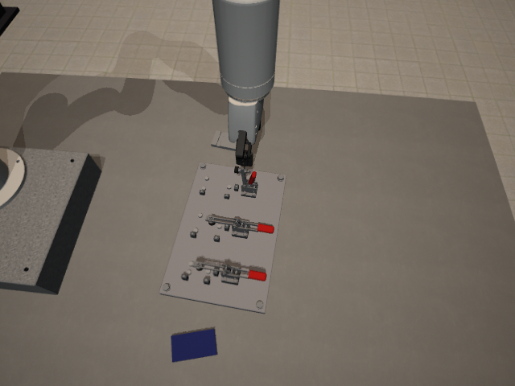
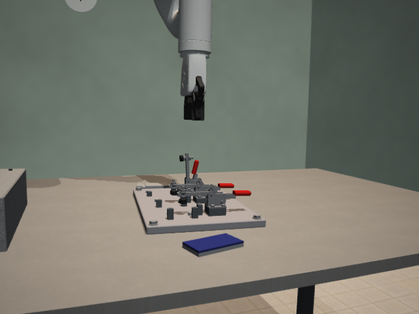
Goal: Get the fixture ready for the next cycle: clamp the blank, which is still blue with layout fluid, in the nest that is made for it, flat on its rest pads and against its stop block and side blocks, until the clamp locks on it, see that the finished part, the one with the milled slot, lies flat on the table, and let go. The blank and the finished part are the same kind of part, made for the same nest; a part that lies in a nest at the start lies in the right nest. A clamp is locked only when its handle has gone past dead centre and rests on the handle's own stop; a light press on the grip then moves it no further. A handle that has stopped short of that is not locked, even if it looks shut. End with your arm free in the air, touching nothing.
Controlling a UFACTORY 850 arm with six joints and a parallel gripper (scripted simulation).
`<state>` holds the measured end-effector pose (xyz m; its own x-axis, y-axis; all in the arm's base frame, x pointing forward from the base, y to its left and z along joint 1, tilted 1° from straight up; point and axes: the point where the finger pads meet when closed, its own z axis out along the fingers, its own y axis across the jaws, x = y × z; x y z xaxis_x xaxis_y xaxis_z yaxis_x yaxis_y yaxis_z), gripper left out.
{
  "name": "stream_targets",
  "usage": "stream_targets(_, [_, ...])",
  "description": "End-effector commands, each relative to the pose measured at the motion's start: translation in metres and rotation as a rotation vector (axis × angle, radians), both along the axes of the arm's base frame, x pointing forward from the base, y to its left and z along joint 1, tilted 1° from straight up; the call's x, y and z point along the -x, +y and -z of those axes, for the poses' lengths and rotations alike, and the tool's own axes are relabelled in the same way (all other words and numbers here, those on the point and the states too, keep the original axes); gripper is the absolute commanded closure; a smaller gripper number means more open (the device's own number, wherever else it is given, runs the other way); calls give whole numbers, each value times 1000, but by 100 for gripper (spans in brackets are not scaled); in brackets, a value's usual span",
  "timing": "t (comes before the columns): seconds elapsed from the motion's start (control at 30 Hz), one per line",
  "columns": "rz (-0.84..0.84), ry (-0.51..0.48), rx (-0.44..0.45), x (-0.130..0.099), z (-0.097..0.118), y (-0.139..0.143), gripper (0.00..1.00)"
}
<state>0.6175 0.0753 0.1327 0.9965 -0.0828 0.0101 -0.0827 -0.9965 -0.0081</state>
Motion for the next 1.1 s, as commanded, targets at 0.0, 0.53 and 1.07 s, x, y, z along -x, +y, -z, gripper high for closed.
stream_targets(0.0, [0, -2, 0, 0, -1, -5, 1])
stream_targets(0.53, [0, -2, 0, 23, 0, -110, 1])
stream_targets(1.07, [0, -2, 0, 54, 2, -254, 1])
